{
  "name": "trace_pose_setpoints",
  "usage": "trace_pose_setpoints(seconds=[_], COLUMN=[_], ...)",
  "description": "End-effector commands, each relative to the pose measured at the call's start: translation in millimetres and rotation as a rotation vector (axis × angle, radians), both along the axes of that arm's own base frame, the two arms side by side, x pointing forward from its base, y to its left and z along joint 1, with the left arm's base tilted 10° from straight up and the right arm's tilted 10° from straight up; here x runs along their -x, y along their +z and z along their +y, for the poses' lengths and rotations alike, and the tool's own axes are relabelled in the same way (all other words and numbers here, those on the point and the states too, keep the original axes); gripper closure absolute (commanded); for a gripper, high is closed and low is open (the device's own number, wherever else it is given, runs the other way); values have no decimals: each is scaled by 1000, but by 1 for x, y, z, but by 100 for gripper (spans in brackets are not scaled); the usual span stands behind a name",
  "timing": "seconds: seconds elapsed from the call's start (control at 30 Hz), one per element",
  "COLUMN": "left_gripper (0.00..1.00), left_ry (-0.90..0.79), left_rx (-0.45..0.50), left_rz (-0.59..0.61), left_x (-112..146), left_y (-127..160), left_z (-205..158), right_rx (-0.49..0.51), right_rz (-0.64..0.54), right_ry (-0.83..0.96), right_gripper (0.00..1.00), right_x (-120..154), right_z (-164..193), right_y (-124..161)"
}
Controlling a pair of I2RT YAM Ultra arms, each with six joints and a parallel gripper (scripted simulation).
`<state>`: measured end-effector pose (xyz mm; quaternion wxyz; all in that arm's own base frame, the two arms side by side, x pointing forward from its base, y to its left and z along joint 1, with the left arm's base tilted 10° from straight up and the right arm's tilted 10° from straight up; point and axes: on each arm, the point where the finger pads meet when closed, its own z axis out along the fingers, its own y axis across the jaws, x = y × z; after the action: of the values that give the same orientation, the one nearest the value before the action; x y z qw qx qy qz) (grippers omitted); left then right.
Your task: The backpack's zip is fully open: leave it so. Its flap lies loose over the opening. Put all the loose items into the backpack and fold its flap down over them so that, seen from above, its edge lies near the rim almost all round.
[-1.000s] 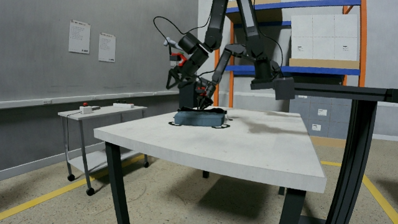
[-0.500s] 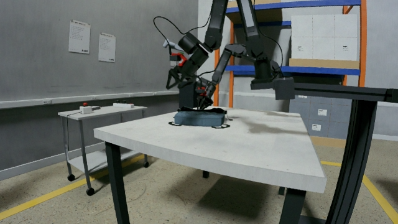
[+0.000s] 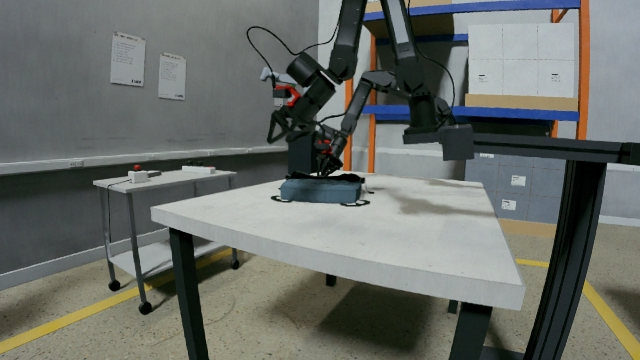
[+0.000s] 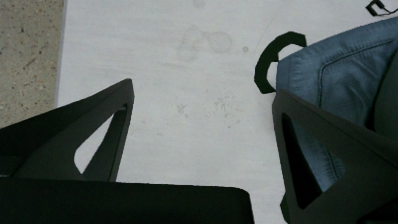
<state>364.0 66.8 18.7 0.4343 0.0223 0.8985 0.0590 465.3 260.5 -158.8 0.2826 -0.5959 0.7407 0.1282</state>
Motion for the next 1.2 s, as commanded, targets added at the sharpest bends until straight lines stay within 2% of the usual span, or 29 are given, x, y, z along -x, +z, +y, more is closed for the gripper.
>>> trace_pose_setpoints(seconds=[0.0, 0.93, 0.97, 1.1, 1.13, 1.17], left_gripper=[10, 10, 10, 10, 10, 10], left_ry=[-5, -5, -5, -5, -5, -5], left_rx=[-3, -3, -3, -3, -3, -3], left_rz=[-13, -13, -13, -13, -13, -13], left_x=[-3, -3, -3, -3, -3, -3], left_y=[4, 4, 4, 4, 4, 4], left_z=[-1, -1, -1, -1, -1, -1], right_rx=[-2, -2, -2, -2, -2, -2], right_rz=[-11, -11, -11, -11, -11, -11], right_ry=[1, 1, 1, 1, 1, 1], right_gripper=[83, 83, 86, 86, 79, 79], right_x=[-2, 0, 0, 0, 1, 1], right_z=[1, 1, 1, 1, 1, 1], right_y=[4, 4, 4, 4, 4, 4])
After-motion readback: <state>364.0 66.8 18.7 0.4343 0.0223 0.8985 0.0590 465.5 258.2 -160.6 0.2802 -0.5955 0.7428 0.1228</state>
